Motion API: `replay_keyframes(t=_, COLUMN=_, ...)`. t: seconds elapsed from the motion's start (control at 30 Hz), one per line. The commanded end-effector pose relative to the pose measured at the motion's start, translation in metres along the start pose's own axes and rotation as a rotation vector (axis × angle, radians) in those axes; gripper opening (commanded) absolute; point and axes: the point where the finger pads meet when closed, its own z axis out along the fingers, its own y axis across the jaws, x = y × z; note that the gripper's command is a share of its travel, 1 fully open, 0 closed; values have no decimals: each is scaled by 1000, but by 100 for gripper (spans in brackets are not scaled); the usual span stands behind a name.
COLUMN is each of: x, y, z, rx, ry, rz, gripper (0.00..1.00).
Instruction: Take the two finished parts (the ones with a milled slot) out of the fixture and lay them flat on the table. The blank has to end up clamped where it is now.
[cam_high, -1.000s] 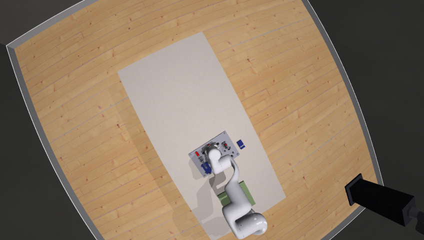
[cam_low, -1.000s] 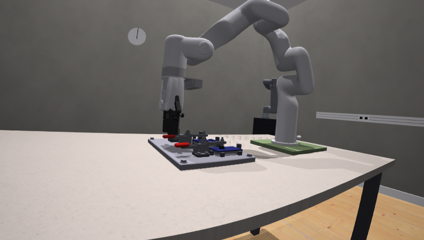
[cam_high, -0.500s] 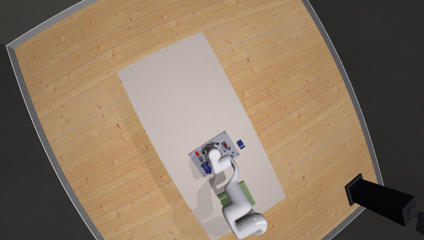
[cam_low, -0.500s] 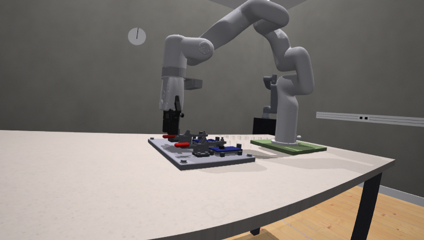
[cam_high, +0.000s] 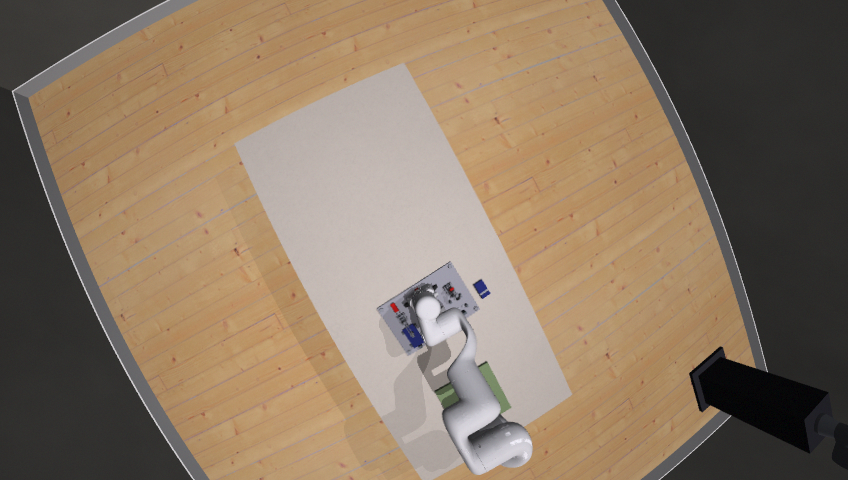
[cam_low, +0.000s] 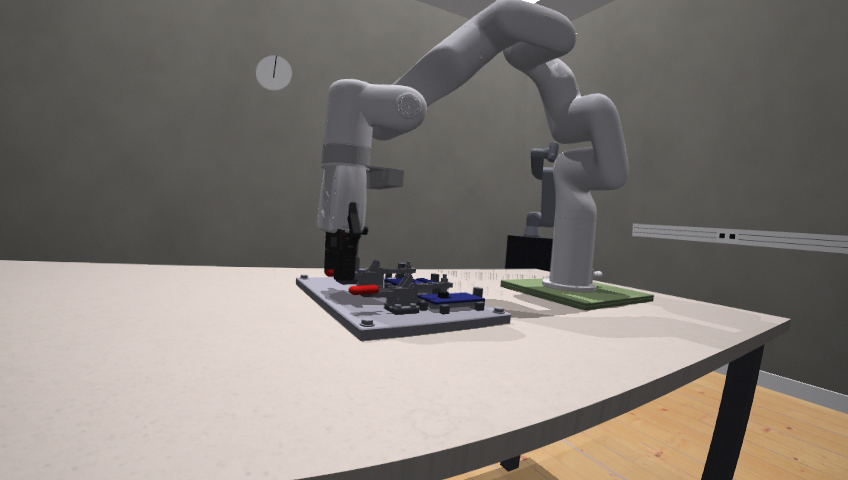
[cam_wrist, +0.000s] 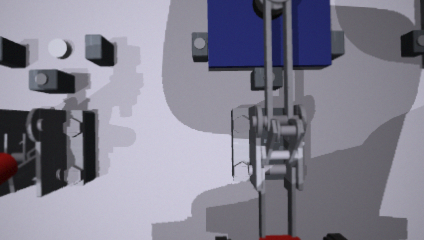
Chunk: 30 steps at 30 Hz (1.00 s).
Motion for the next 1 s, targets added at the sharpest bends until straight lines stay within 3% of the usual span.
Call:
replay_keyframes(t=0.0, x=-2, y=0, z=6, rx=0, ry=-4, rz=0, gripper=48)
replay_keyframes(t=0.67, x=-2, y=0, z=9, rx=0, ry=-4, rz=0, gripper=48)
replay_keyframes(t=0.7, x=-2, y=0, z=9, rx=0, ry=-4, rz=0, gripper=0)
replay_keyframes(t=0.97, x=-2, y=0, z=9, rx=0, ry=-4, rz=0, gripper=0)
